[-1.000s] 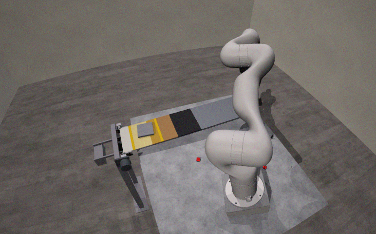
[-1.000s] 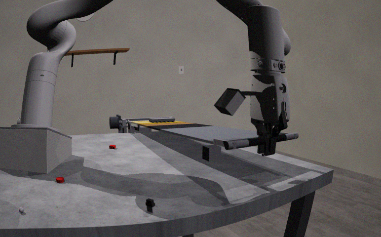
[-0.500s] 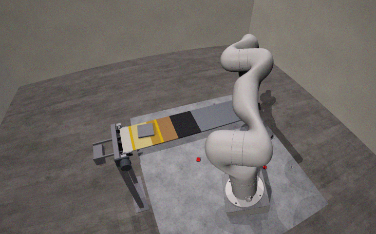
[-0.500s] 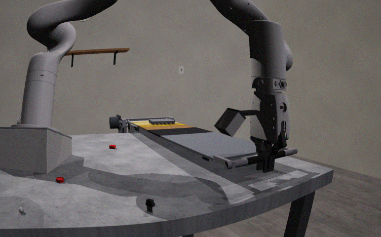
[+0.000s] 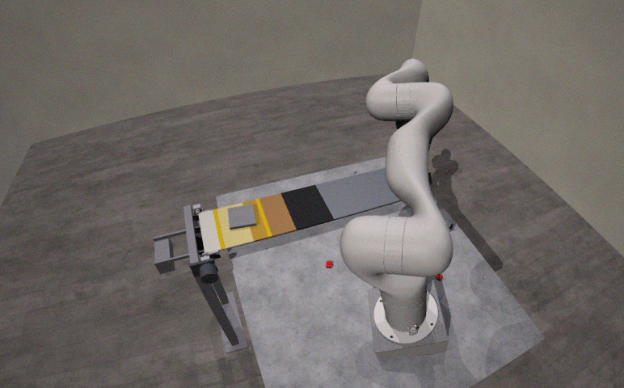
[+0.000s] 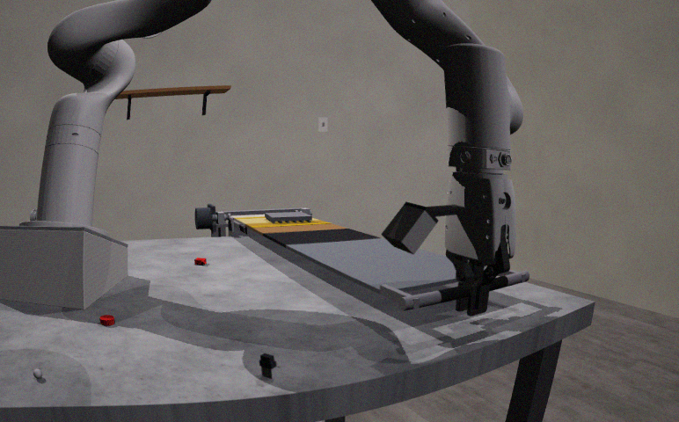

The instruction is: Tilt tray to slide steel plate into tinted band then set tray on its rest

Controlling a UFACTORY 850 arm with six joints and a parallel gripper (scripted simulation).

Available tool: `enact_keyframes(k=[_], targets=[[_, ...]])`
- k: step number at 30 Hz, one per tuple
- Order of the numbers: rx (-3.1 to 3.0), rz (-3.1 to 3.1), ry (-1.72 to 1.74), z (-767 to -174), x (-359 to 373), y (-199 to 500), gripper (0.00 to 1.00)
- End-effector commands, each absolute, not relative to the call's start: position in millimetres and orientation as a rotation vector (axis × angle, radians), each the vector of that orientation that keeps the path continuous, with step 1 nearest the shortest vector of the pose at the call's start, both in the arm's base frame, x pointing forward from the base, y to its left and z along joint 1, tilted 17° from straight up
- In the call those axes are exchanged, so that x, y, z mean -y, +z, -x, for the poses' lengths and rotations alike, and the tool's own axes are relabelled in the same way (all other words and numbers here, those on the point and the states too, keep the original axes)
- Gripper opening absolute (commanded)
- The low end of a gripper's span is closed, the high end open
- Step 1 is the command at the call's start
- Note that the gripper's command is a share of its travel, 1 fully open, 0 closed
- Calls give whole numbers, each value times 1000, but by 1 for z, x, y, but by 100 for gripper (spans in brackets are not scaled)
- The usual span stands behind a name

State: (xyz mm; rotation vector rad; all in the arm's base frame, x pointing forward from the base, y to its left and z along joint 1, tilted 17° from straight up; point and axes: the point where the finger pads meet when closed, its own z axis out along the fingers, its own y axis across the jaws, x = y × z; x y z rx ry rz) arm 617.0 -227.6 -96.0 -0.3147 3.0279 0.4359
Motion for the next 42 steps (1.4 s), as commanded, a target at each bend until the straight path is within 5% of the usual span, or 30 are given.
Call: enact_keyframes(k=[1,29,30,42], targets=[[-3026,314,433,-618,228,-95,0],[-3026,314,433,-618,228,-95,0],[-3026,314,433,-618,228,-95,40],[-3026,314,433,-618,228,-95,40]])
